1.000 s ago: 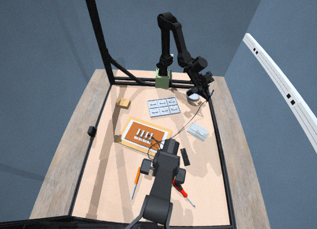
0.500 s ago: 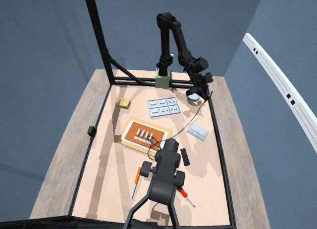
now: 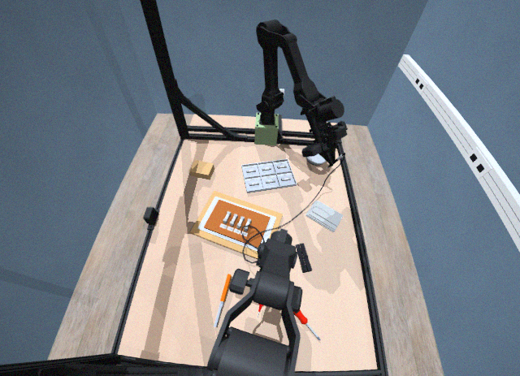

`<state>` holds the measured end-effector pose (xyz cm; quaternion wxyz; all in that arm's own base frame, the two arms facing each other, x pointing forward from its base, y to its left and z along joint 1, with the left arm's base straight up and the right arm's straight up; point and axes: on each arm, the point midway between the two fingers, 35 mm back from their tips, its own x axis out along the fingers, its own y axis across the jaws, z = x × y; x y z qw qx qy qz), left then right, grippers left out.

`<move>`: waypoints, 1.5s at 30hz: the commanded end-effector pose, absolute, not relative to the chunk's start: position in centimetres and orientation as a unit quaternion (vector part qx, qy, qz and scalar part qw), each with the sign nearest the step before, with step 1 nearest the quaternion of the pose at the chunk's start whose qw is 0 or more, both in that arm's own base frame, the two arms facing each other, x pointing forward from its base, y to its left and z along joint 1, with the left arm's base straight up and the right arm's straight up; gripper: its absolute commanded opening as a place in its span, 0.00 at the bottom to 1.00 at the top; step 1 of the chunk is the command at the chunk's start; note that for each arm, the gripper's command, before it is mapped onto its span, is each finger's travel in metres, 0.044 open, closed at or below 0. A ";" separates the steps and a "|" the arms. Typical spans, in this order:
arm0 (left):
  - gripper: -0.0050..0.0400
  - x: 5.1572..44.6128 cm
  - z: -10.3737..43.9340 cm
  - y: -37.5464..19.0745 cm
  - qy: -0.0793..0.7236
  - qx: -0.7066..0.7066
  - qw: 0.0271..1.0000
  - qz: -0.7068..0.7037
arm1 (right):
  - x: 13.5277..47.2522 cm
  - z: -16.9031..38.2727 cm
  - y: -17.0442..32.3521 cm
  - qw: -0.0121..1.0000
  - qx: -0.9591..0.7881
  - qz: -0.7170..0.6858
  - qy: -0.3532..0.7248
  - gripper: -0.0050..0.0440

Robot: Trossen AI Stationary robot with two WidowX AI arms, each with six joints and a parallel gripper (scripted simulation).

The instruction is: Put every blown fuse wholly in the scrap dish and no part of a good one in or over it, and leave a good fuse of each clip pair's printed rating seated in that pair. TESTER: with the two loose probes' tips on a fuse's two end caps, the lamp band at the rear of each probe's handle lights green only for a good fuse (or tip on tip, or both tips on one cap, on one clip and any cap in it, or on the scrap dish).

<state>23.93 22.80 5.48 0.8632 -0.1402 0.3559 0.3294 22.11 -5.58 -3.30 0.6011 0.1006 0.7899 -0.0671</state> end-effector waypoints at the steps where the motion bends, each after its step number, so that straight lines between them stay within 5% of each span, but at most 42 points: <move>1: 0.00 23.9 5.7 23.0 0.370 -0.147 0.856 0.330 | 22.3 -3.4 -5.8 0.588 0.104 -0.071 0.799 0.00; 29: 0.00 21.7 2.8 21.1 0.491 -0.200 0.789 0.309 | 20.2 -4.9 -5.4 0.504 0.113 -0.067 0.853 0.00; 30: 0.00 21.6 2.7 21.1 0.496 -0.202 0.786 0.308 | 20.2 -4.9 -5.4 0.504 0.113 -0.067 0.853 0.42; 45: 0.00 20.5 1.1 20.0 0.557 -0.229 0.742 0.293 | 20.2 -4.9 -5.4 0.504 0.113 -0.067 0.853 0.42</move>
